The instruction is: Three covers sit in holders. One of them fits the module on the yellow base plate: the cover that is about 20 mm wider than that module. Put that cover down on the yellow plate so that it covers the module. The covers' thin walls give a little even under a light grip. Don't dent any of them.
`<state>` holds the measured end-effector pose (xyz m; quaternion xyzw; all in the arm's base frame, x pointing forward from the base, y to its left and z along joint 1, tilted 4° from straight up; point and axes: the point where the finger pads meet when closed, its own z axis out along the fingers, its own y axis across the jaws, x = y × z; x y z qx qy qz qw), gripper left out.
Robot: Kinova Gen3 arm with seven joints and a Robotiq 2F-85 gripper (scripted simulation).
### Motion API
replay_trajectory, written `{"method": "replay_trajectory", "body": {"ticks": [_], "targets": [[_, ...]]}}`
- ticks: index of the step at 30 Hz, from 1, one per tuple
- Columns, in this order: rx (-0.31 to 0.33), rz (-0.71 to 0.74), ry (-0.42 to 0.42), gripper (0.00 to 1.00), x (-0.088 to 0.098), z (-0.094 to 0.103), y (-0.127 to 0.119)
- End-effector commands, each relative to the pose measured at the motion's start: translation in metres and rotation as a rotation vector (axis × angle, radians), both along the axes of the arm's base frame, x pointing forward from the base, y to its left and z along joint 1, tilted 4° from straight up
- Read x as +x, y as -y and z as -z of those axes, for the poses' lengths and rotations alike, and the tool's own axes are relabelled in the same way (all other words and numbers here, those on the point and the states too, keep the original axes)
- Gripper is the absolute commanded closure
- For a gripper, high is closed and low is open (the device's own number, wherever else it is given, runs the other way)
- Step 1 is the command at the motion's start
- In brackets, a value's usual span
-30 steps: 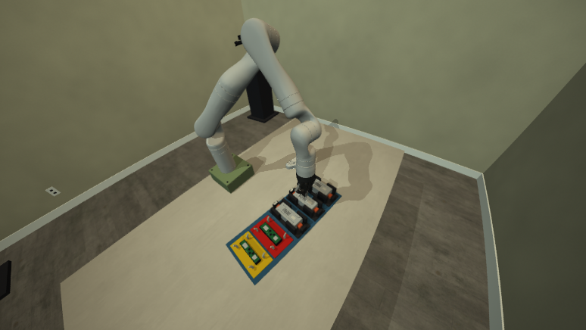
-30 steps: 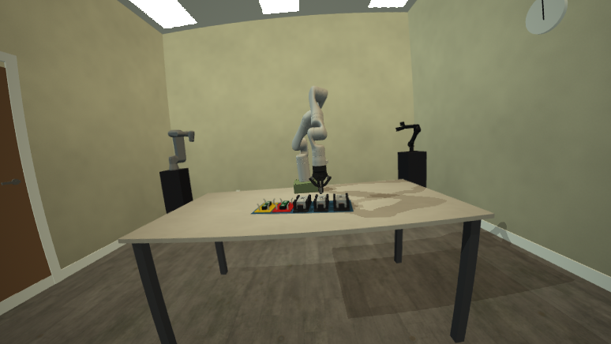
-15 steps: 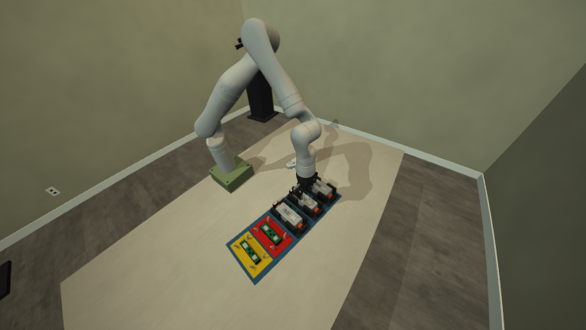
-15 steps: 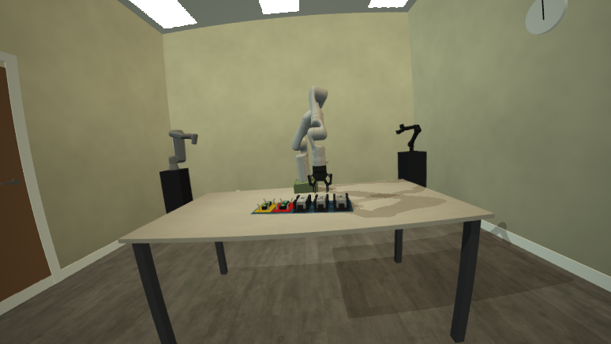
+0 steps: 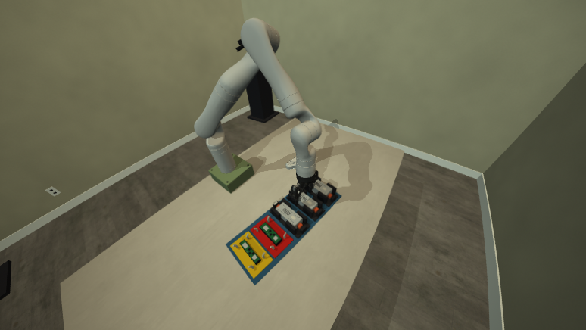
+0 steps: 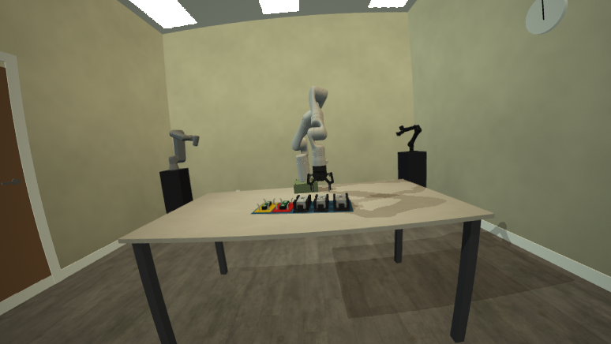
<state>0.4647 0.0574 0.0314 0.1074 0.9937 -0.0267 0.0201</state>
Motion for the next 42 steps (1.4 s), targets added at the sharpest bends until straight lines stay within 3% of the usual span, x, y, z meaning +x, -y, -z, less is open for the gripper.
{"method": "replay_trajectory", "body": {"ticks": [1,42], "targets": [[0.001,0.0,0.002,0.0,0.001,-0.001,0.0],[0.001,0.0,0.002,0.0,0.001,0.021,0.001]]}}
